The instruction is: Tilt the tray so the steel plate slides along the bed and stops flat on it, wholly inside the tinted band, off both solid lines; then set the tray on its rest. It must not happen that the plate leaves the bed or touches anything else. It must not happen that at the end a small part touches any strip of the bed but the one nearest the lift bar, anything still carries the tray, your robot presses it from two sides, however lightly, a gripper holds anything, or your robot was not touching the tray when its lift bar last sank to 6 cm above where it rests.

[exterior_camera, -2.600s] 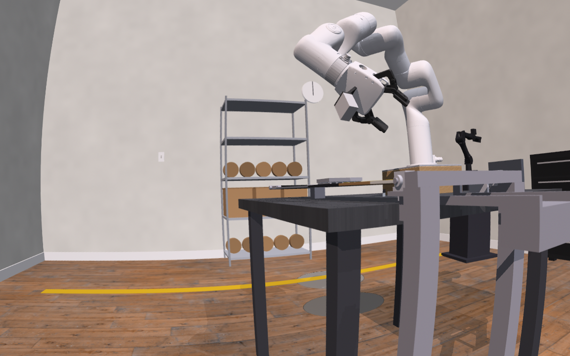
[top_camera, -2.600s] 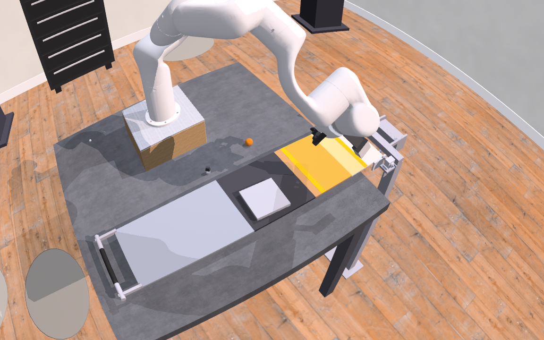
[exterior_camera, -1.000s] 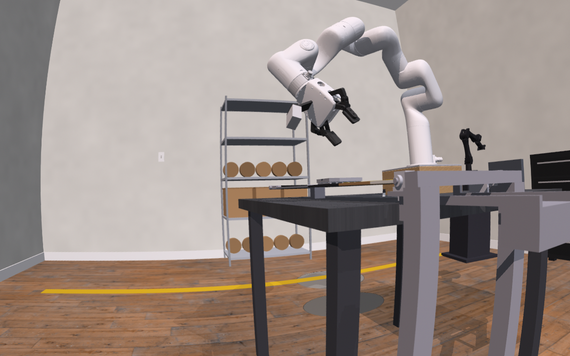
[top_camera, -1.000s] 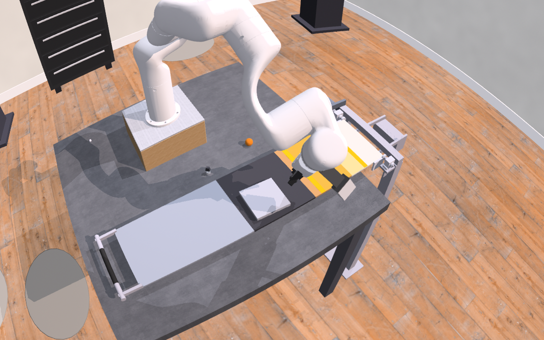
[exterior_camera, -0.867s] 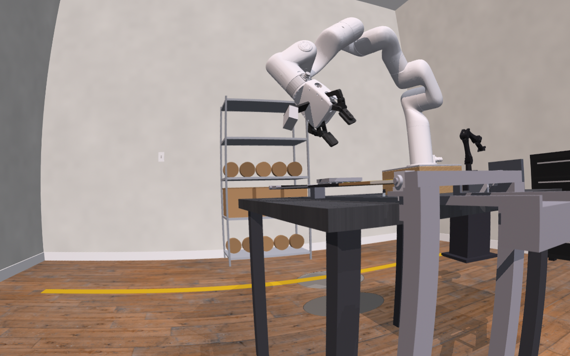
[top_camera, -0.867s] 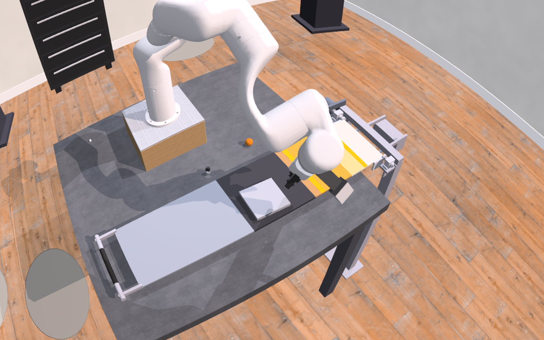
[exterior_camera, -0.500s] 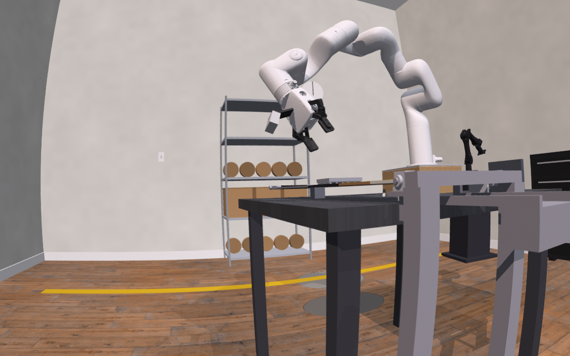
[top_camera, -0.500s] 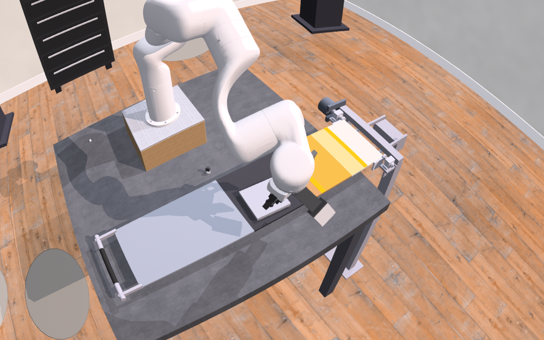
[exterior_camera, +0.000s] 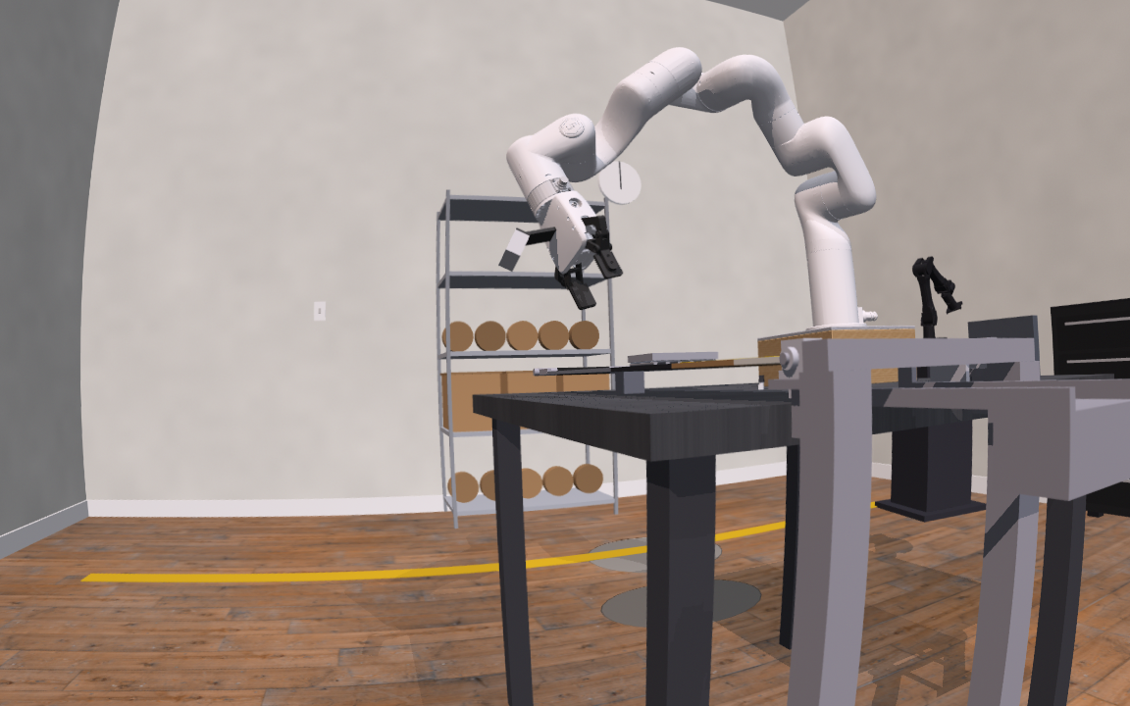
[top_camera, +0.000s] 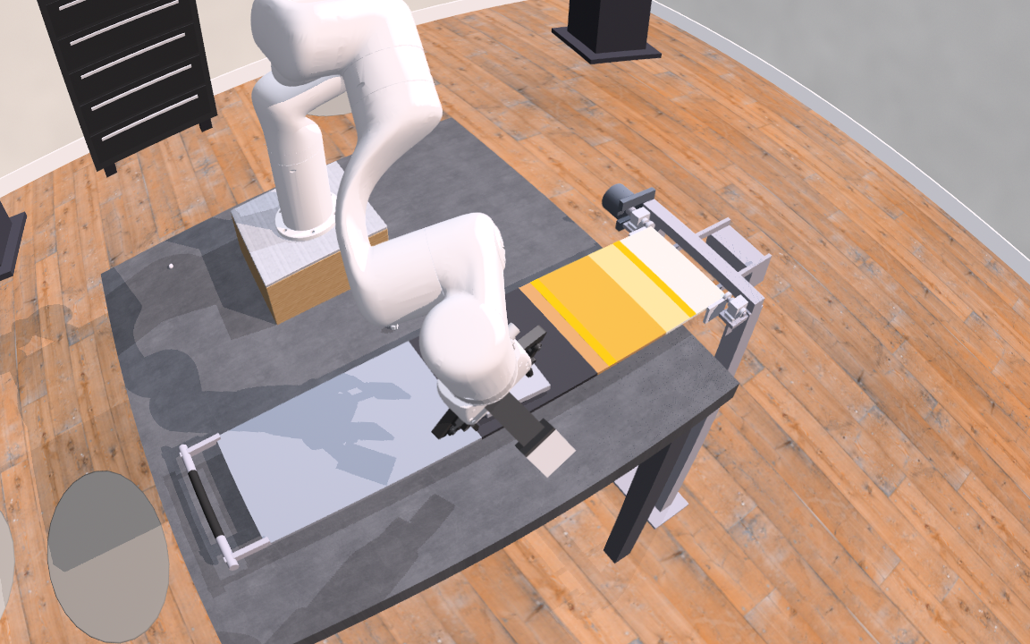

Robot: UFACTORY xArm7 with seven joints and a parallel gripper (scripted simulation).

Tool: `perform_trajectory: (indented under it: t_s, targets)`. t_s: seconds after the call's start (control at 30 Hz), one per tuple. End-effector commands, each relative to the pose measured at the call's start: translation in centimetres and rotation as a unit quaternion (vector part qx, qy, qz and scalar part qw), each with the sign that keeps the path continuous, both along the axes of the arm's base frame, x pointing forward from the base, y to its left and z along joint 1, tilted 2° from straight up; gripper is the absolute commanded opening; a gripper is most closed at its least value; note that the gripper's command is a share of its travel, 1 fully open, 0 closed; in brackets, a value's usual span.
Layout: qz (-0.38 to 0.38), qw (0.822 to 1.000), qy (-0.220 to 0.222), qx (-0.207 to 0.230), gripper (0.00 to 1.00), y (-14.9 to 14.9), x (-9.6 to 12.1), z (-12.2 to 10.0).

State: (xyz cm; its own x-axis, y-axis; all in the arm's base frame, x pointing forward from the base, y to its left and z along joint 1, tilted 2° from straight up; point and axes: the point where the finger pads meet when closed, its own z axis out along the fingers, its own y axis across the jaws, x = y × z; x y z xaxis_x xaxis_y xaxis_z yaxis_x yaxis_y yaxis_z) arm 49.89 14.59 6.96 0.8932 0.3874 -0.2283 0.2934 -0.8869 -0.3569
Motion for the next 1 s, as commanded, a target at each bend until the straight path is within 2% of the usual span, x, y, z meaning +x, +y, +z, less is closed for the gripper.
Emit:
perform_trajectory:
  t_s: [0.0,0.2,0.23,0.7,0.77,0.8,0.97]
  targets:
    - [-0.004,1.0,-0.015,-0.002,1.0,-1.7,0.9,0.1]
    - [-0.009,1.0,-0.024,-0.006,1.0,-3.5,1.2,0.1]
    - [-0.02,0.999,-0.047,-0.017,1.0,-7.7,2.1,0.2]
    - [-0.036,0.995,-0.08,-0.037,1.0,-14.8,2.8,0.4]
    - [-0.036,0.995,-0.08,-0.037,1.0,-14.8,2.8,0.4]
    - [-0.044,0.993,-0.097,-0.05,1.0,-18.8,2.8,0.6]
    - [-0.051,0.991,-0.11,-0.061,1.0,-22.0,2.6,0.8]
